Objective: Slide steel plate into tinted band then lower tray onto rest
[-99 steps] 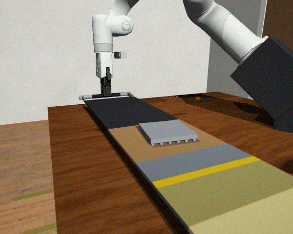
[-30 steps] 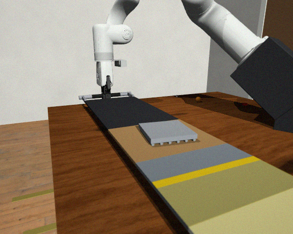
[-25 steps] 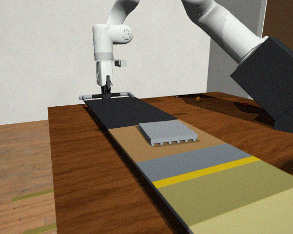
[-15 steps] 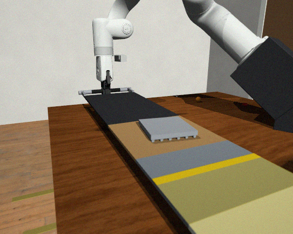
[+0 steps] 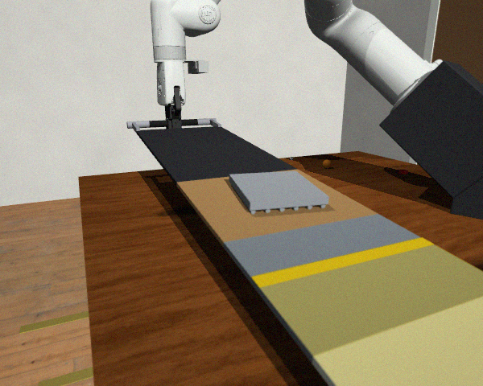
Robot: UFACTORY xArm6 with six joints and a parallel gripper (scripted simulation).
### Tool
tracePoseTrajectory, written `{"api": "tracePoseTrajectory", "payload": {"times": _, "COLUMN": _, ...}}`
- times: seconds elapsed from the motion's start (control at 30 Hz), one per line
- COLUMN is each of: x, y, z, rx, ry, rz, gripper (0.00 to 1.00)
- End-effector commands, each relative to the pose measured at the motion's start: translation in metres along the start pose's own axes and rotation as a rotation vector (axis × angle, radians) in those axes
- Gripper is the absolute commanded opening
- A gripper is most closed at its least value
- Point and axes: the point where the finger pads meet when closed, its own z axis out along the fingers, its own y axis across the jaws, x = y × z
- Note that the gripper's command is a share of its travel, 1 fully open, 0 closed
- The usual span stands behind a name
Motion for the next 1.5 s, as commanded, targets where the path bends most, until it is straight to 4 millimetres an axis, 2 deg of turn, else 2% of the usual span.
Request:
{"api": "tracePoseTrajectory", "payload": {"times": 0.0, "x": -0.001, "y": 0.002, "z": -0.025, "rx": 0.001, "ry": -0.001, "rz": 0.0, "gripper": 0.0}}
{"api": "tracePoseTrajectory", "payload": {"times": 0.27, "x": -0.001, "y": 0.008, "z": -0.067, "rx": 0.001, "ry": -0.001, "rz": 0.0, "gripper": 0.0}}
{"api": "tracePoseTrajectory", "payload": {"times": 0.67, "x": -0.001, "y": 0.011, "z": -0.083, "rx": 0.001, "ry": -0.001, "rz": 0.0, "gripper": 0.0}}
{"api": "tracePoseTrajectory", "payload": {"times": 0.93, "x": -0.001, "y": 0.009, "z": -0.072, "rx": 0.001, "ry": -0.001, "rz": 0.0, "gripper": 0.0}}
{"api": "tracePoseTrajectory", "payload": {"times": 1.0, "x": -0.001, "y": 0.007, "z": -0.06, "rx": 0.001, "ry": -0.001, "rz": 0.0, "gripper": 0.0}}
{"api": "tracePoseTrajectory", "payload": {"times": 1.13, "x": -0.001, "y": 0.006, "z": -0.052, "rx": 0.001, "ry": -0.001, "rz": 0.0, "gripper": 0.0}}
{"api": "tracePoseTrajectory", "payload": {"times": 1.47, "x": -0.001, "y": 0.009, "z": -0.071, "rx": 0.001, "ry": -0.001, "rz": 0.0, "gripper": 0.0}}
